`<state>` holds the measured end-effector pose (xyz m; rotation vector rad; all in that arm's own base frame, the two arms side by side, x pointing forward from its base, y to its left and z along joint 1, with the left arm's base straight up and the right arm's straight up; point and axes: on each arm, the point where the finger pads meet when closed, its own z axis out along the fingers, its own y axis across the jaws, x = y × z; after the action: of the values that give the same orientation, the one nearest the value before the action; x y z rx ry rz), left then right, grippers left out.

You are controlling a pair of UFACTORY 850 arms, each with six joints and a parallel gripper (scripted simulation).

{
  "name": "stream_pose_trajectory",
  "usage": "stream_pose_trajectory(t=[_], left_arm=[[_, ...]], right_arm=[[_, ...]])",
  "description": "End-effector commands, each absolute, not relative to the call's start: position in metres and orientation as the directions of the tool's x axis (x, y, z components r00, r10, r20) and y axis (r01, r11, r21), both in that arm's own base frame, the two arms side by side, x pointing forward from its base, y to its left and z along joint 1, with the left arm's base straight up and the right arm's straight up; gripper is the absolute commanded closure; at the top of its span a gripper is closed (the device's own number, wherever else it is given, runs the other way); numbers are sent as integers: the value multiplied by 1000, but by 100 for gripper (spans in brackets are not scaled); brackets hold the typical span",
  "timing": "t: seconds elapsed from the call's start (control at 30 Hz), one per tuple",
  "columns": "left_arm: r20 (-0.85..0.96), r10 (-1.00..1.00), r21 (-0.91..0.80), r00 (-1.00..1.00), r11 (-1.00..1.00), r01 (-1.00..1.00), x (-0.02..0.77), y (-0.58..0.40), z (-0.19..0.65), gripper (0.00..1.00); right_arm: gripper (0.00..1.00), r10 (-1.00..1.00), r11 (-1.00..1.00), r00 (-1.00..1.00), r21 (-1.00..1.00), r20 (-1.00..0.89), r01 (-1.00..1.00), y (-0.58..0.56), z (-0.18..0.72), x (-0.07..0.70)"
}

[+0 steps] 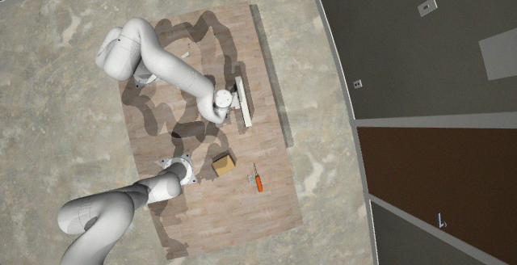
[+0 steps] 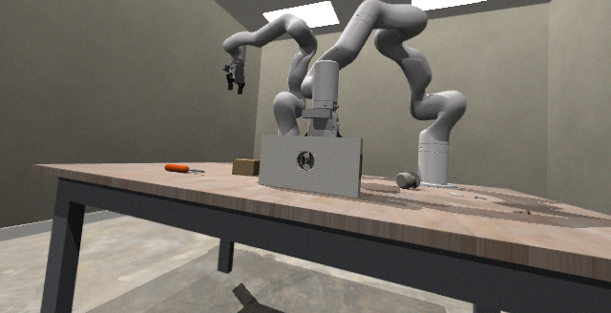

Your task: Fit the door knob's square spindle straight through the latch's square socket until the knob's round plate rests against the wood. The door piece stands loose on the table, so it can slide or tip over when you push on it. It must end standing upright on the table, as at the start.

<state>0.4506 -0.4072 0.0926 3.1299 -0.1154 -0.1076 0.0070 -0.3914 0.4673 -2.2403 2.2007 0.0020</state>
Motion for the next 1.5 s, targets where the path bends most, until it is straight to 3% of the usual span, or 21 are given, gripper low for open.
stream_pose_trajectory(t=[0.0,1.47], left_arm=[[-66,-74,12,995,-997,-73,452,-408,94,39],[-66,-74,12,995,-997,-73,460,-409,94,39]], right_arm=[[0,-1000,-18,18,0,0,-1000,-392,468,7],[0,-1000,-18,18,0,0,-1000,-392,468,7]])
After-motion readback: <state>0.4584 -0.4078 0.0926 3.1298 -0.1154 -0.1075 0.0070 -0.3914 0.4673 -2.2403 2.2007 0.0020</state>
